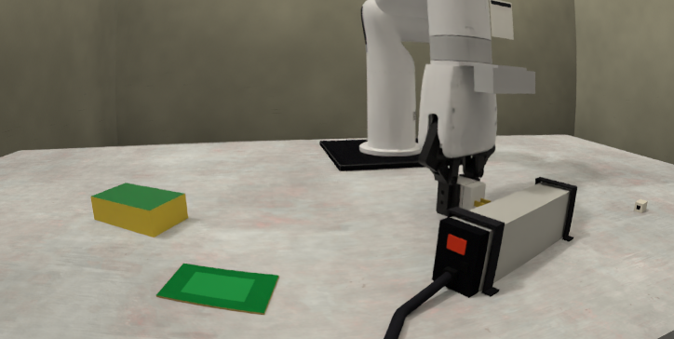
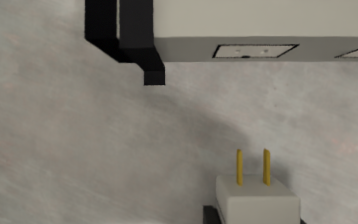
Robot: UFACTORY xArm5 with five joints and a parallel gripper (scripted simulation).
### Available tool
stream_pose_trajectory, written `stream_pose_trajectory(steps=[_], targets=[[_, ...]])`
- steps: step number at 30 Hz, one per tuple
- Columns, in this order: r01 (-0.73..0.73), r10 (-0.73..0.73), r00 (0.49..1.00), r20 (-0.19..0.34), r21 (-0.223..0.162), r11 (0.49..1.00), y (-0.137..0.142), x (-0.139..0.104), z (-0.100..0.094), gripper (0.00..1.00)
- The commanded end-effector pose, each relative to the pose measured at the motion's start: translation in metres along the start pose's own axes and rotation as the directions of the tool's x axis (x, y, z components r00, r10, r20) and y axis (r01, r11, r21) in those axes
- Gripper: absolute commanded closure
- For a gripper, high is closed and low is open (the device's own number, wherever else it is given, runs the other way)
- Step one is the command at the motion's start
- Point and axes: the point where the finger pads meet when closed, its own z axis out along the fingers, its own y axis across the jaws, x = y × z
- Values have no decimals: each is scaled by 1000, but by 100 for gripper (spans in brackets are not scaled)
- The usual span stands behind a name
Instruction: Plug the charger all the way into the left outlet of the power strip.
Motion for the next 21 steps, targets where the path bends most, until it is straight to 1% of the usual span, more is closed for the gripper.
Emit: stream_pose_trajectory(steps=[1, 10, 21], targets=[[0, 0, 1000, -3, -2, 1000, 1, 2, -1, 100], [0, 0, 1000, -3, -2, 1000, 1, 6, -1, 100], [0, 0, 1000, -3, -2, 1000, 0, 17, -1, 100]])
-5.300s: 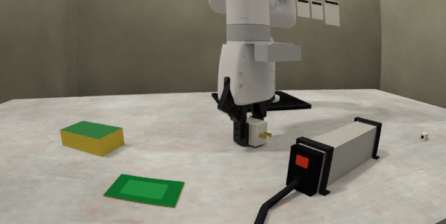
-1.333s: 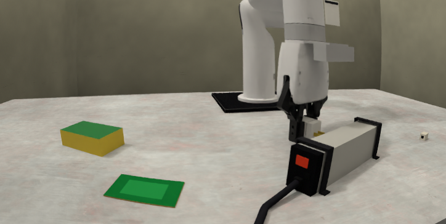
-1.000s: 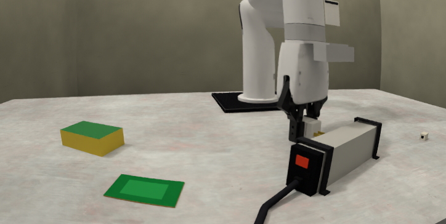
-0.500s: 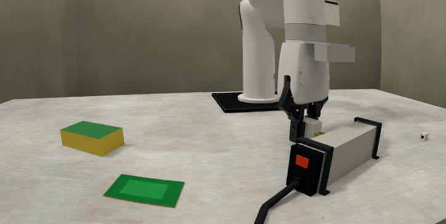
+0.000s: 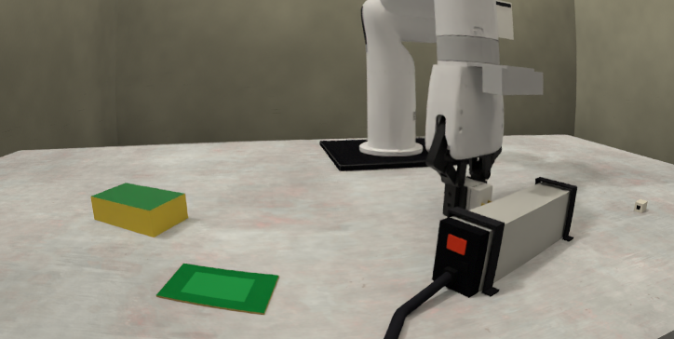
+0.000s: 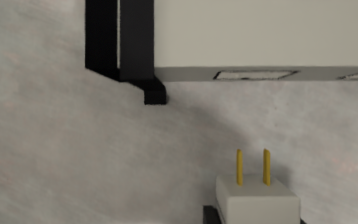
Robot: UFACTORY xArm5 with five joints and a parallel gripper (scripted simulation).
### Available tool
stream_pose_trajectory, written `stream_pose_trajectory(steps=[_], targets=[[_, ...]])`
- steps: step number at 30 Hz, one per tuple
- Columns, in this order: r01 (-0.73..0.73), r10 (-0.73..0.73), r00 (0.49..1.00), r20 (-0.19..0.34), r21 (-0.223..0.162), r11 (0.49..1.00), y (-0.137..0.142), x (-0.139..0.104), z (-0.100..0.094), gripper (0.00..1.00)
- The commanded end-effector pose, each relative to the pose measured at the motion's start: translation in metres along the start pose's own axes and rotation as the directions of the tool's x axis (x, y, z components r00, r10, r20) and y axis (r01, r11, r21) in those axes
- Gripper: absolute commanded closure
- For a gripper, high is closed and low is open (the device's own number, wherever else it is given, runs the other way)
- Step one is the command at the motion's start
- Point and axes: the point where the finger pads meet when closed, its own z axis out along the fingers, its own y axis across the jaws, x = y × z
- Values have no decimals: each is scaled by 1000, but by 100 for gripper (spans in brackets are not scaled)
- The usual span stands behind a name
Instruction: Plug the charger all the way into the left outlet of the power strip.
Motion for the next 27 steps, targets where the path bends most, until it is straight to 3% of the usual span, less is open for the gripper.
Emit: stream_pose_trajectory(steps=[1, 27], targets=[[0, 0, 1000, -3, -1, 1000, 1, 7, -1, 100], [0, 0, 1000, -3, -1, 1000, 0, 28, 0, 100]])
